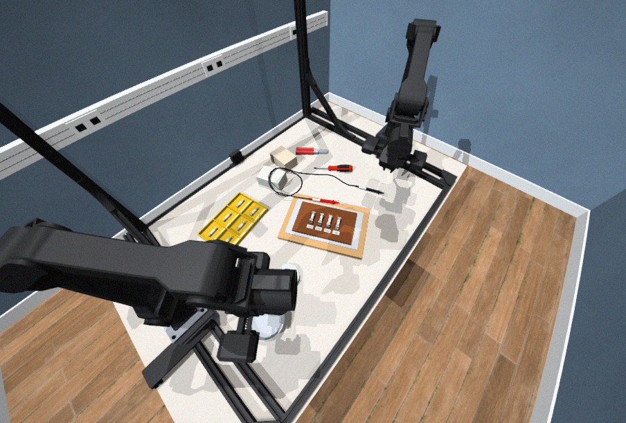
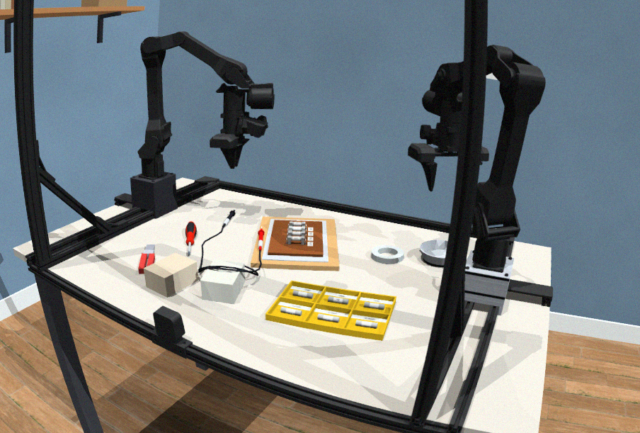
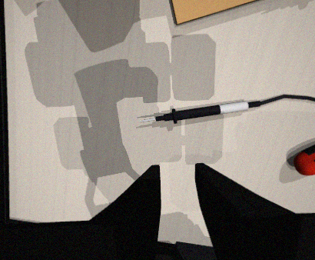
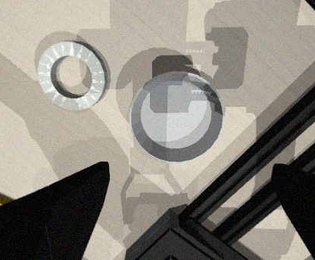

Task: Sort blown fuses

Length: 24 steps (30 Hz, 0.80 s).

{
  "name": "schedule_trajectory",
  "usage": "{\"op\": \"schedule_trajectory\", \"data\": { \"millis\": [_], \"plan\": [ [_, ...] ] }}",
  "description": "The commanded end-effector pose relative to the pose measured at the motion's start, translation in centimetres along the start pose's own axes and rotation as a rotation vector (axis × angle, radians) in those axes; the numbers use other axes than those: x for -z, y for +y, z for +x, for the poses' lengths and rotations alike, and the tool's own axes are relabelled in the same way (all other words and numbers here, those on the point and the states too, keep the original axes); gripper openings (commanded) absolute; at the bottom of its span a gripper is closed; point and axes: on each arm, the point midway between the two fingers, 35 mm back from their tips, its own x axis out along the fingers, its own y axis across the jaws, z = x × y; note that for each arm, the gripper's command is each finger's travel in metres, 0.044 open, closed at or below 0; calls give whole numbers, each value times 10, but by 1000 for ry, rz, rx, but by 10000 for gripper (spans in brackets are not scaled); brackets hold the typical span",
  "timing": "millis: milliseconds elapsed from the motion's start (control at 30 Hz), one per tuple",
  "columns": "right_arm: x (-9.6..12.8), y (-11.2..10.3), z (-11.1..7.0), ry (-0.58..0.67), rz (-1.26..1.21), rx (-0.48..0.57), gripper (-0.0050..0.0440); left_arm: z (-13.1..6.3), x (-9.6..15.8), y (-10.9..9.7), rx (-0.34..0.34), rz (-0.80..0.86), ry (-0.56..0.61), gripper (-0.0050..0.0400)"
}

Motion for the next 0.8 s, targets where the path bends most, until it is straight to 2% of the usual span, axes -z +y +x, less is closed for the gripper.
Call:
{"op": "schedule_trajectory", "data": {
  "millis": [0,767],
  "plan": [
    [-5,0,-5,-16,0,-2,400,-3,-15,-9,-6,74,-27,89],
    [-5,0,-5,-16,0,-2,400,16,-57,-67,-2,494,-24,89]
  ]
}}
